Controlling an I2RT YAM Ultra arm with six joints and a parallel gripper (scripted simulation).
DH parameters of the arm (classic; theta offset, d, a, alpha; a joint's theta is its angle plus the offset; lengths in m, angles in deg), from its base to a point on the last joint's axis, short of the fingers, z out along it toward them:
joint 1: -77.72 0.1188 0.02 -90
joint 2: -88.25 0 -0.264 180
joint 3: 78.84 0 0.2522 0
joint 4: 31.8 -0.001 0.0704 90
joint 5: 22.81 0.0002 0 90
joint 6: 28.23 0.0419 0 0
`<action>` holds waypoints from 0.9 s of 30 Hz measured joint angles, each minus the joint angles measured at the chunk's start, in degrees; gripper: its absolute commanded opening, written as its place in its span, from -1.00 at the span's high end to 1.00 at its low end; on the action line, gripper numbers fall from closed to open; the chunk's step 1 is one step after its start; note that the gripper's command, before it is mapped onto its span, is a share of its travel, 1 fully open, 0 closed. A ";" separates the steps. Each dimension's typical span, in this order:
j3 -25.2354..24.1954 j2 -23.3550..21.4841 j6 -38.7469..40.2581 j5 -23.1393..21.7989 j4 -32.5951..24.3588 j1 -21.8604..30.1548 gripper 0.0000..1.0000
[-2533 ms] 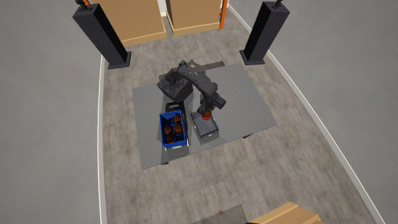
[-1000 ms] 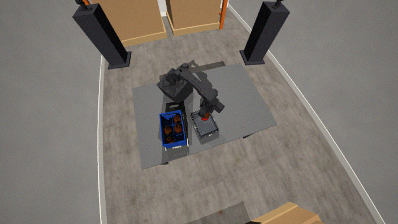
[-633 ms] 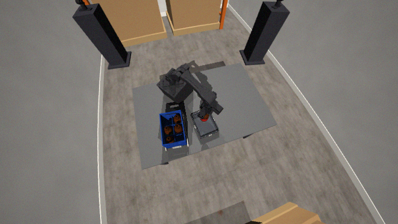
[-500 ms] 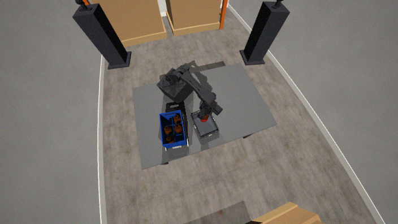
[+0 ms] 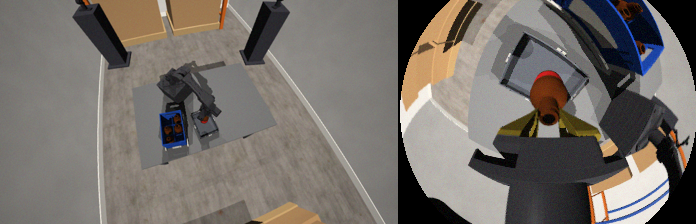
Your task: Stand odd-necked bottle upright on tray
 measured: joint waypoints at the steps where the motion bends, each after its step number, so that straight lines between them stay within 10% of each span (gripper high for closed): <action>1: -0.42 0.24 -0.04 0.00 0.55 -0.04 1.00; 27: -2.97 1.44 -0.70 -0.02 6.82 -0.59 1.00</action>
